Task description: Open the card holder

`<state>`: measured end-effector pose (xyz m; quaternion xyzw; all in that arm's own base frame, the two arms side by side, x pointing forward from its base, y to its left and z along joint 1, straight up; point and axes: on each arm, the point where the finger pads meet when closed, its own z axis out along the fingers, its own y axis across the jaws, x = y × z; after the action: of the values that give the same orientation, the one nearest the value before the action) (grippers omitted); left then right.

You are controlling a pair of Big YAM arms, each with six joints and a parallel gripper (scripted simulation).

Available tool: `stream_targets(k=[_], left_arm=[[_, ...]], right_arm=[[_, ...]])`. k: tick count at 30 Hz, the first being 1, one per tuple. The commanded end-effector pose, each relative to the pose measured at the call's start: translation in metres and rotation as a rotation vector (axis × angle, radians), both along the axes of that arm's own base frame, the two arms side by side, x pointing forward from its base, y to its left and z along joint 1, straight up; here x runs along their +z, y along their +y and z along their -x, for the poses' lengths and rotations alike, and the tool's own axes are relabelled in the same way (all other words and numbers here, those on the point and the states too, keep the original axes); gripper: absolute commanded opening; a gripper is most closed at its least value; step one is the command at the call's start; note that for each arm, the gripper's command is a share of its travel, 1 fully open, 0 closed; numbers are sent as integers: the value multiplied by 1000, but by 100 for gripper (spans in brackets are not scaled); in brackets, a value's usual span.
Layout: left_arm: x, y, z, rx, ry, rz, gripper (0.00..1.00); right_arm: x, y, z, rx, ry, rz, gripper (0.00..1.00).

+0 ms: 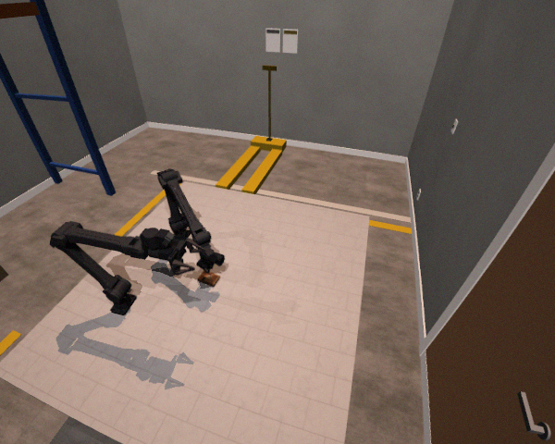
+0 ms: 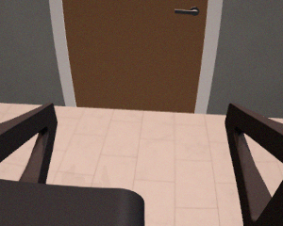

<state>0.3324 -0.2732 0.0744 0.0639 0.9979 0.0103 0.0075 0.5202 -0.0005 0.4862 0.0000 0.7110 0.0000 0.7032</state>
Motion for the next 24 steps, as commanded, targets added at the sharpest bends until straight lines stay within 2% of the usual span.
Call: stream_targets(k=[1,2,3,8,9,12,13,14,17,24], left_arm=[[7,-18,-10,-17,-15,11,34],[-14,-5,11,-38,39,-29,34],[-19,-2,17,-43,53,-40,34],[-3,-7,4,-29,10,-6,34],[-17,-1,7,-20,23,-17,34],[-12,-5,2,-22,13,-9,34],[-12,-10,5,-30,11,-7,34],[-24,-6,13,-22,32,-25,34],[-19,-11,5,-30,17,-12,34],[-25,-6,9,-20,21,-16,34]], right_arm=[[26,0,1,0,-46,0,100],[26,0,1,0,-46,0,100],[26,0,1,0,-46,0,100],[26,0,1,0,-46,0,100],[26,0,1,0,-46,0,100],[26,0,1,0,-46,0,100],[26,0,1,0,-46,0,100],[26,0,1,0,-46,0,100],[26,0,1,0,-46,0,100],[26,0,1,0,-46,0,100]])
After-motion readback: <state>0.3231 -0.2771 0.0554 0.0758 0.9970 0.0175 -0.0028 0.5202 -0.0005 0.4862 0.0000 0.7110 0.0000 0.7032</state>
